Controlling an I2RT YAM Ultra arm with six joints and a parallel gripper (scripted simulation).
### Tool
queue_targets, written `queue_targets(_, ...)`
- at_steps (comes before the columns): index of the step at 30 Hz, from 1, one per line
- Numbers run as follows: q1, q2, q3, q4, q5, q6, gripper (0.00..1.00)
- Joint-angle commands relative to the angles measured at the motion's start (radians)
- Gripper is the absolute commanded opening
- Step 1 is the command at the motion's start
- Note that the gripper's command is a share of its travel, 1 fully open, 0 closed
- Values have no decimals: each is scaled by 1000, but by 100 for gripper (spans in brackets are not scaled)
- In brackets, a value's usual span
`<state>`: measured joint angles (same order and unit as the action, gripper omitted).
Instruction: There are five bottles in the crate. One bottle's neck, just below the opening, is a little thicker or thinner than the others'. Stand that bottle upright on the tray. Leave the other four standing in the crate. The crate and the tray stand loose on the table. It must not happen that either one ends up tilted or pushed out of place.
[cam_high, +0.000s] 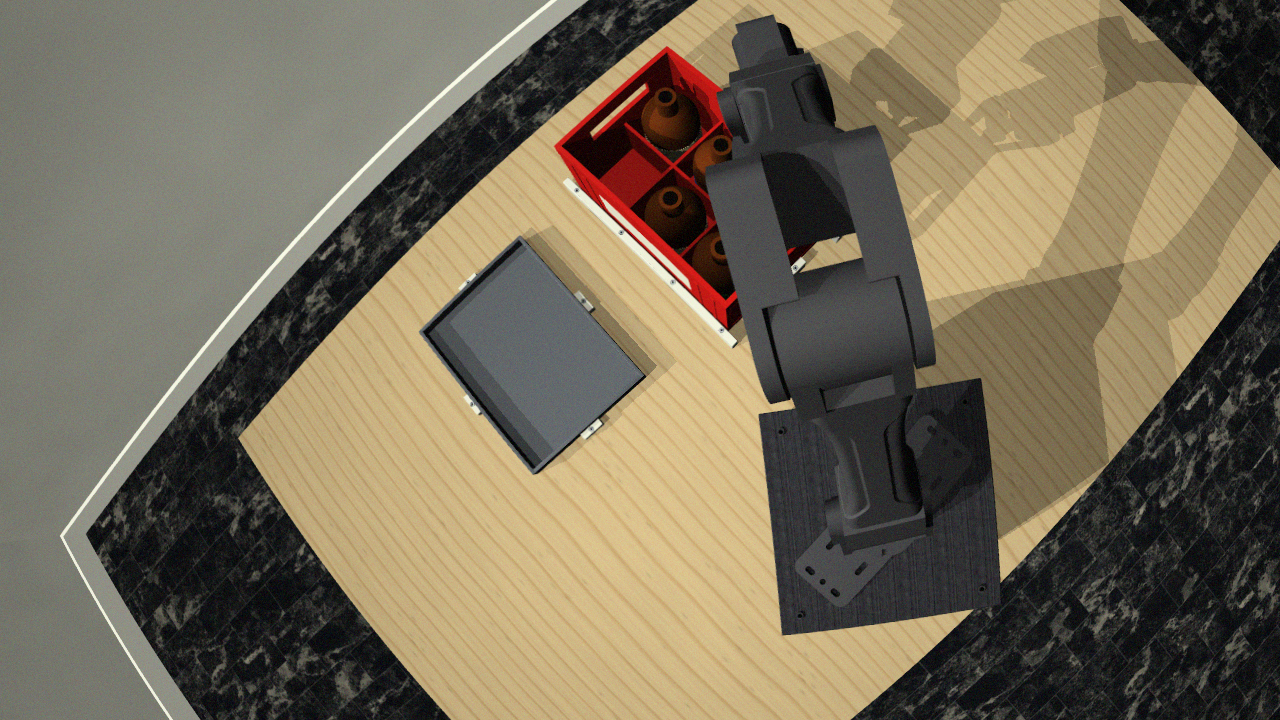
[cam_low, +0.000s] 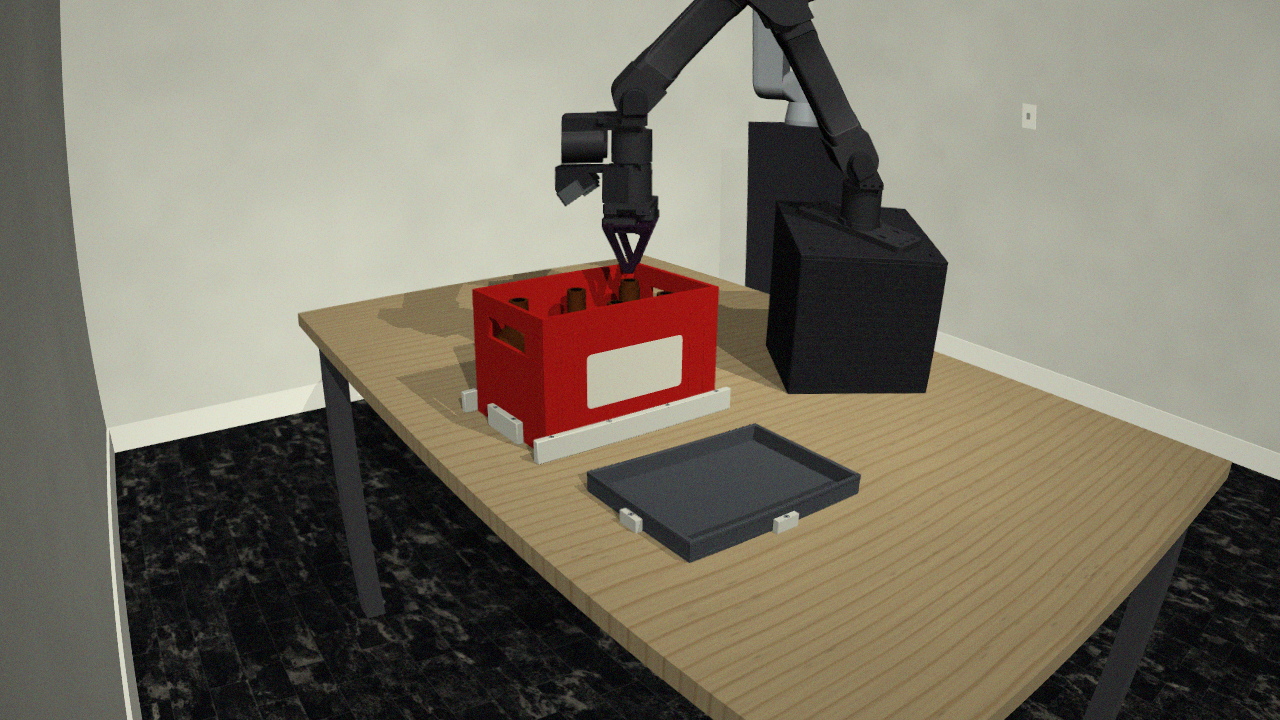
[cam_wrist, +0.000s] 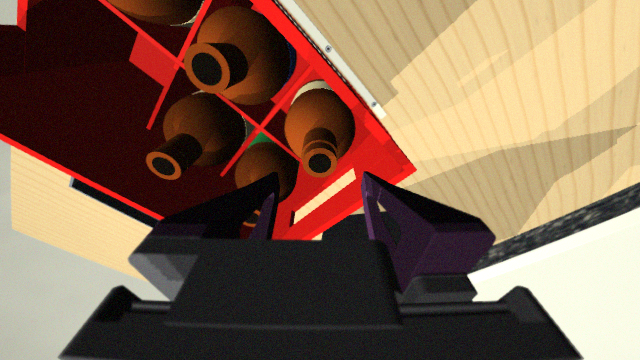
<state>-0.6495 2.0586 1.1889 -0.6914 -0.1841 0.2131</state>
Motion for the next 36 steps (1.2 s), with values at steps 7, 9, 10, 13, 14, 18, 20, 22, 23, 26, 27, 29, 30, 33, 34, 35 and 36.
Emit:
queue_targets(7, -3, -28, -5, 9, -4, 2, 61)
queue_targets(9, -3, -28, 0, 8, -4, 2, 61)
queue_targets(10, -3, -27, 6, 7, -4, 2, 61)
queue_targets(13, -3, -12, 28, -1, -4, 1, 61)
queue_targets(14, -3, -6, 29, -3, -4, 1, 61)
queue_targets(18, -4, 7, 33, -11, -4, 1, 61)
queue_targets(20, -4, -8, 34, -9, -4, 1, 61)
queue_targets(22, -4, -10, 34, -7, -4, 1, 61)
queue_targets(23, -4, -10, 34, -7, -4, 1, 61)
queue_targets(26, -4, -10, 34, -7, -4, 1, 61)
queue_targets(27, -4, -10, 34, -7, -4, 1, 61)
queue_targets(29, -4, -10, 34, -7, -4, 1, 61)
queue_targets(30, -4, -10, 34, -7, -4, 1, 61)
queue_targets(33, -4, -10, 34, -4, -4, 1, 61)
queue_targets(34, -4, -10, 34, -4, -4, 1, 61)
queue_targets(35, -4, -10, 34, -4, -4, 1, 61)
queue_targets(36, -4, -10, 34, -4, -4, 1, 61)
